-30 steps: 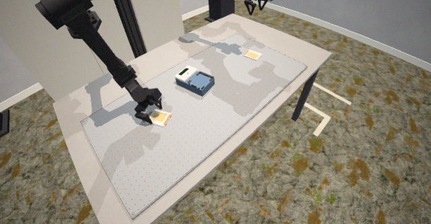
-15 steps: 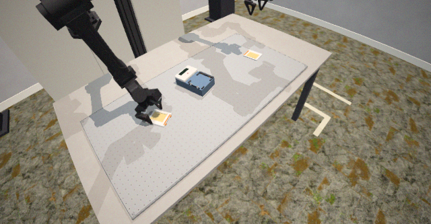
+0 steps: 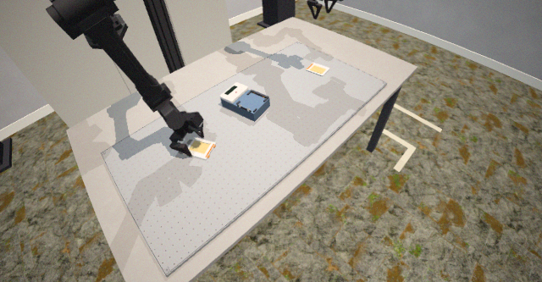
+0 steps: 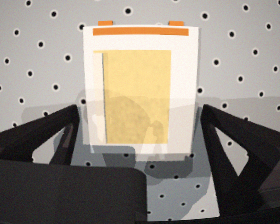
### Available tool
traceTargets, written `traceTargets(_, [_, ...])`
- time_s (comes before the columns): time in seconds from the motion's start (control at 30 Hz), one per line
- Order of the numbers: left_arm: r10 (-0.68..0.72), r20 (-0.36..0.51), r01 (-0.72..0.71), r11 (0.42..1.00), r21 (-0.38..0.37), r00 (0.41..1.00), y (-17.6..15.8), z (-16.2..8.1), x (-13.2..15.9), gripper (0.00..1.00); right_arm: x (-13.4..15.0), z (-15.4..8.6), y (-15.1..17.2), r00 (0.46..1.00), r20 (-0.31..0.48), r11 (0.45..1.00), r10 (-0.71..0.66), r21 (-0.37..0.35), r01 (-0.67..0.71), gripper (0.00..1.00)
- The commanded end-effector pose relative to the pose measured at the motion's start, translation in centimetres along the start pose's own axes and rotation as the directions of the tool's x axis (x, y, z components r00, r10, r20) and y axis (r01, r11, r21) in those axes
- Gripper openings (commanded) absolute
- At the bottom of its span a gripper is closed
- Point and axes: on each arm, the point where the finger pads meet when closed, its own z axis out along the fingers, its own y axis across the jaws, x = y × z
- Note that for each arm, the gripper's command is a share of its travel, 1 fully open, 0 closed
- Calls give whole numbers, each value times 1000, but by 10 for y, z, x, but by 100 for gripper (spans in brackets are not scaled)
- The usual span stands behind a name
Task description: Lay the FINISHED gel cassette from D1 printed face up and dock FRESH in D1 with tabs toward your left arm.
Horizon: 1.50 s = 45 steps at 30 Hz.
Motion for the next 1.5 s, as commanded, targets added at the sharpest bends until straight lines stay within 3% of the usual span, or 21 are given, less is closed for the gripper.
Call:
traceTargets(0.0, [19,3,-19,1000,1,1000,-4,-3,-4,100,1,6,-5,1000,15,1000,-3,12,3,98])
traceTargets(1.1, [19,3,-19,1000,1,1000,-4,-3,-4,100,2,8,-5,1000,14,1000,-3,12,3,98])
traceTargets(1.13, [19,3,-19,1000,1,1000,-4,-3,-4,100,1,7,-4,1000,5,1000,-1,2,1,0])
traceTargets(1.47, [19,3,-19,1000,1,1000,-4,-3,-4,100,-1,4,-1,1000,5,1000,-1,2,1,0])
